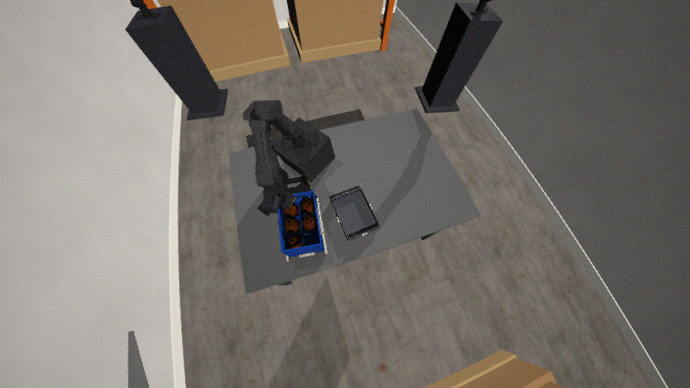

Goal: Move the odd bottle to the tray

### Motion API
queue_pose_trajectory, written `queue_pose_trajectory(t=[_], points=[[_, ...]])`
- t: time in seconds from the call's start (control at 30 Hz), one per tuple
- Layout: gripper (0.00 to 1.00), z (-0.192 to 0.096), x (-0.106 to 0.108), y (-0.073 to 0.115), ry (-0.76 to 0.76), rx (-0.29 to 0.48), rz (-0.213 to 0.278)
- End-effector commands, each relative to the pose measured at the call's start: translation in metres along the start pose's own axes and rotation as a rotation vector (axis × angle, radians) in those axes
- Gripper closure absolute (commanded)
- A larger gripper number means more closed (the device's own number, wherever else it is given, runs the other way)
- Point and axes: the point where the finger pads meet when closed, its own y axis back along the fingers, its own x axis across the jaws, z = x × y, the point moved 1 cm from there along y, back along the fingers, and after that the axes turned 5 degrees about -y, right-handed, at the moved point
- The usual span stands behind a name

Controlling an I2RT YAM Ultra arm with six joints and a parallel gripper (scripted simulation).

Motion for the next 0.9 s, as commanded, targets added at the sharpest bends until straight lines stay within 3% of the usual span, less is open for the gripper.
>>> queue_pose_trajectory(t=[0.0, 0.1, 0.27, 0.3, 0.47, 0.77, 0.87], points=[[0.39, -0.002, -0.004, -0.009, 0.0, 0.008, -0.005], [0.39, 0.005, -0.001, -0.002, -0.005, -0.02, 0.013], [0.39, -0.002, -0.005, -0.014, -0.003, 0.01, -0.007], [0.39, 0.003, -0.003, -0.004, -0.007, -0.02, 0.013], [0.39, -0.003, -0.003, -0.02, 0.002, 0.009, -0.006], [0.39, -0.002, -0.003, -0.029, 0.002, 0.005, -0.002], [0.39, 0.004, 0.0, -0.024, -0.003, -0.017, 0.012]])
